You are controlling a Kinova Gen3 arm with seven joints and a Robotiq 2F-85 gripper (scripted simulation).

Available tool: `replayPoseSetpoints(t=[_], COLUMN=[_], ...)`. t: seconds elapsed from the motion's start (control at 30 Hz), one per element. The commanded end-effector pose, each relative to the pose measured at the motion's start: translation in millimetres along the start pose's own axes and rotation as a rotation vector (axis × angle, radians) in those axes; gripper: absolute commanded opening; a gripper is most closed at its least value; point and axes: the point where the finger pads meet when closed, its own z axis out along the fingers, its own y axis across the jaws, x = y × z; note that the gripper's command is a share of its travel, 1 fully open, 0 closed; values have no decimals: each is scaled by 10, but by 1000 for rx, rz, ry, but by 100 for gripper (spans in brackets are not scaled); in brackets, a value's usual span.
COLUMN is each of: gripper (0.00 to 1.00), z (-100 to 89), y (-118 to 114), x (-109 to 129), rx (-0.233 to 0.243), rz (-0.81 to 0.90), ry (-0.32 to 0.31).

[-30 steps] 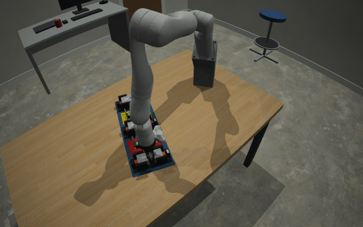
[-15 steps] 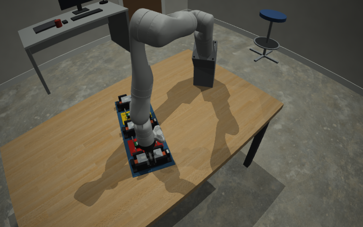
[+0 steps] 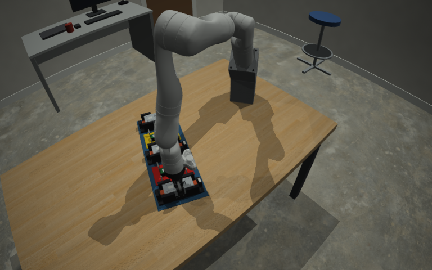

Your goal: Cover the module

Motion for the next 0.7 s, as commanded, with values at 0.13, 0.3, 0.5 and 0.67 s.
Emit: replayPoseSetpoints(t=[0.13,0.3,0.5,0.67], gripper=[70,70,0,0], z=[-8,-8,-8,-8], y=[5,5,5,5], x=[-7,-7,-7,-7], rx=[-1,-1,-1,-1], rz=[0,0,0,0], ry=[-1,-1,-1,-1])
